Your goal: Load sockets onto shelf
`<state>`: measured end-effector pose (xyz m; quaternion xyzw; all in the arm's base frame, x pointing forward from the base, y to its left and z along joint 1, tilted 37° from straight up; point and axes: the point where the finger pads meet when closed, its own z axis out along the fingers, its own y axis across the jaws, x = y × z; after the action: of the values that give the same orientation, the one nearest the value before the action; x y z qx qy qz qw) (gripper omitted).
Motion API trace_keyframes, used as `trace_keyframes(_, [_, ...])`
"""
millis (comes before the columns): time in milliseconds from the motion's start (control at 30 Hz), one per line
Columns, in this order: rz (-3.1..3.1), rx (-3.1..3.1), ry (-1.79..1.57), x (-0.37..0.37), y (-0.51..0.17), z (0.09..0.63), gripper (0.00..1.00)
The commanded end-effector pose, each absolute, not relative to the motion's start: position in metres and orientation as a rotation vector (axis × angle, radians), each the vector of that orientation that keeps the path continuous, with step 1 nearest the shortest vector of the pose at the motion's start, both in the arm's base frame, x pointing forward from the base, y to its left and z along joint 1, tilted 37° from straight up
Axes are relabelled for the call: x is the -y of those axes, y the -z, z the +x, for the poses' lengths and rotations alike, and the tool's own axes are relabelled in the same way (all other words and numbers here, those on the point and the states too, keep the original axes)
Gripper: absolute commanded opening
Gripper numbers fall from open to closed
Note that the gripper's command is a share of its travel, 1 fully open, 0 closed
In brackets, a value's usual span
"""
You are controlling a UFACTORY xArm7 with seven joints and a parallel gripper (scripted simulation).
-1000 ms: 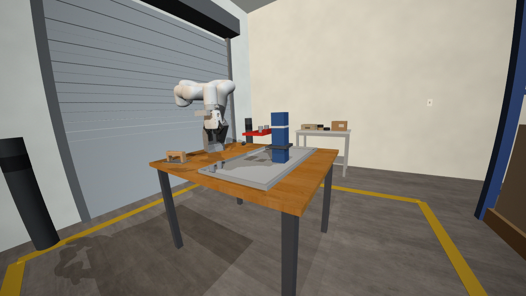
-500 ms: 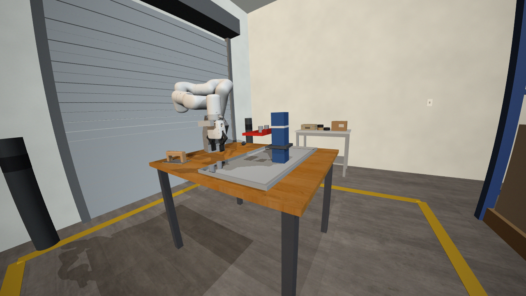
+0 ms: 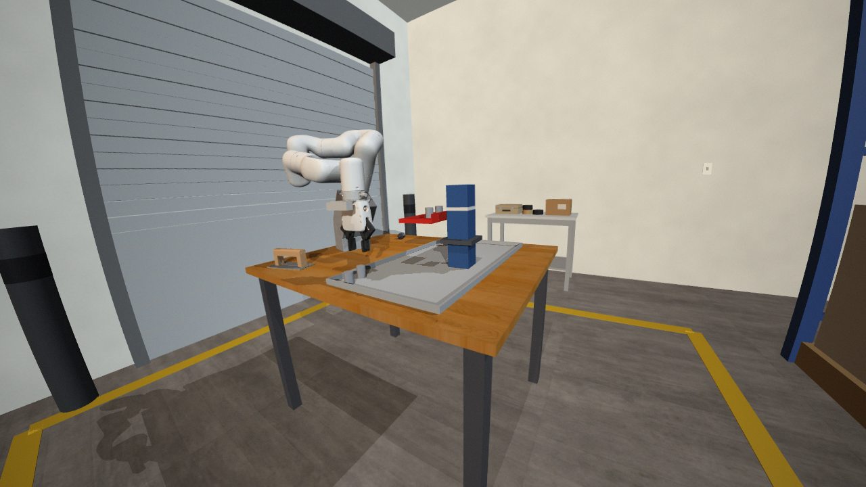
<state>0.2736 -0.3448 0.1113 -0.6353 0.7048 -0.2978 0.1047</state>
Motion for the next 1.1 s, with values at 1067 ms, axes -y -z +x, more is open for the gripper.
trace_keyframes(1067, [-1.873, -2.078, 0.882, 0.361, -0.071, 0.301, 0.61])
